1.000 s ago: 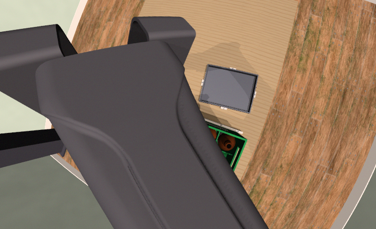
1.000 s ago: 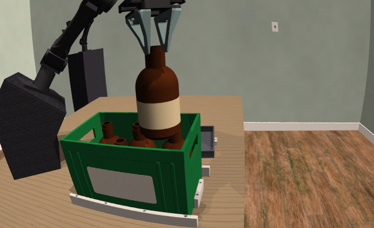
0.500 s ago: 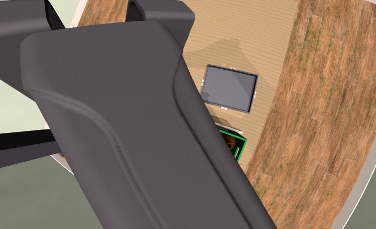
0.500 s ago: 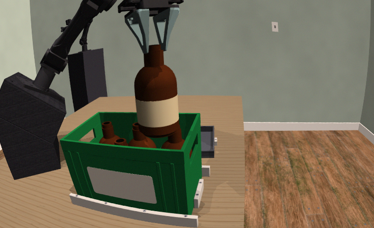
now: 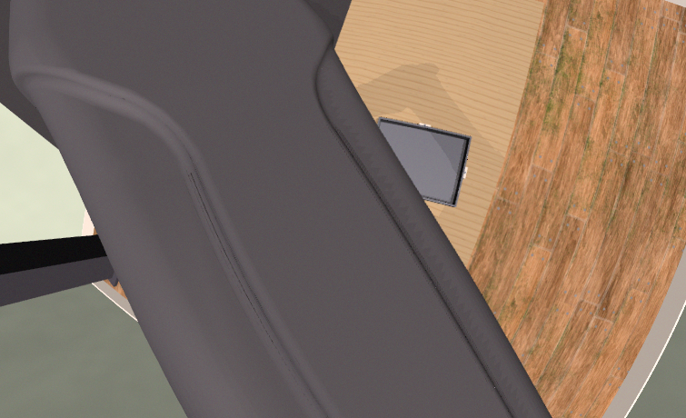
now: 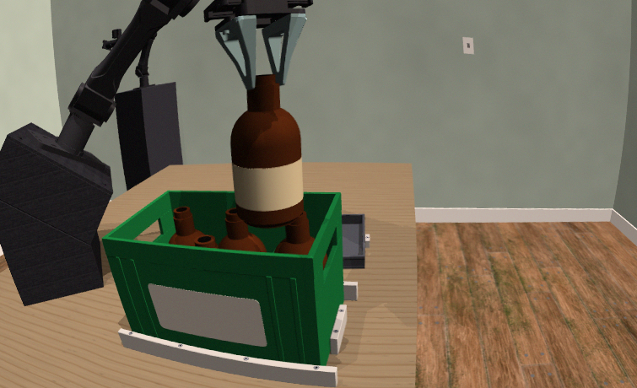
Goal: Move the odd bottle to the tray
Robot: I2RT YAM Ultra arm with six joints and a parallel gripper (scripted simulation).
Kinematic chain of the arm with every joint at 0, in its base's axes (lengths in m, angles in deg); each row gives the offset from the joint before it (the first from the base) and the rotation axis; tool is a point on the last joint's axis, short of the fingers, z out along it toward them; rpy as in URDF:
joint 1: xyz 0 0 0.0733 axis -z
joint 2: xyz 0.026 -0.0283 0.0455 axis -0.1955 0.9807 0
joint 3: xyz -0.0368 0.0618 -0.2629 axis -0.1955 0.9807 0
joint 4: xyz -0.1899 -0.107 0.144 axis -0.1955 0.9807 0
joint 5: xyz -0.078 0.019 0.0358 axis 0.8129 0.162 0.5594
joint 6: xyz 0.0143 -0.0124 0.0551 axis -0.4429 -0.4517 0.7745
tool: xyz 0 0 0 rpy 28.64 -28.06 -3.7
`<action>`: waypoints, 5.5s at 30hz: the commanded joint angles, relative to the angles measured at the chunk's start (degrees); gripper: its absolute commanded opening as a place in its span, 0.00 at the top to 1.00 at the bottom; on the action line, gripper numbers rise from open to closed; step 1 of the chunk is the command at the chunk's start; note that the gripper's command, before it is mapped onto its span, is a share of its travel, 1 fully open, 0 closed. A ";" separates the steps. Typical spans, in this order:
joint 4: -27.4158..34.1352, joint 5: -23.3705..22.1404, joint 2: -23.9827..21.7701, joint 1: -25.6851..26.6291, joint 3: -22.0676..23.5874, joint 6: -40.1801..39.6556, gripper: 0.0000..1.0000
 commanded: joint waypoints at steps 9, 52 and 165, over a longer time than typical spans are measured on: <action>-2.69 0.77 -6.16 0.28 4.60 1.71 1.00; -7.44 3.40 -23.25 -8.20 21.19 10.83 1.00; -6.22 21.06 -43.37 -42.85 24.38 43.91 1.00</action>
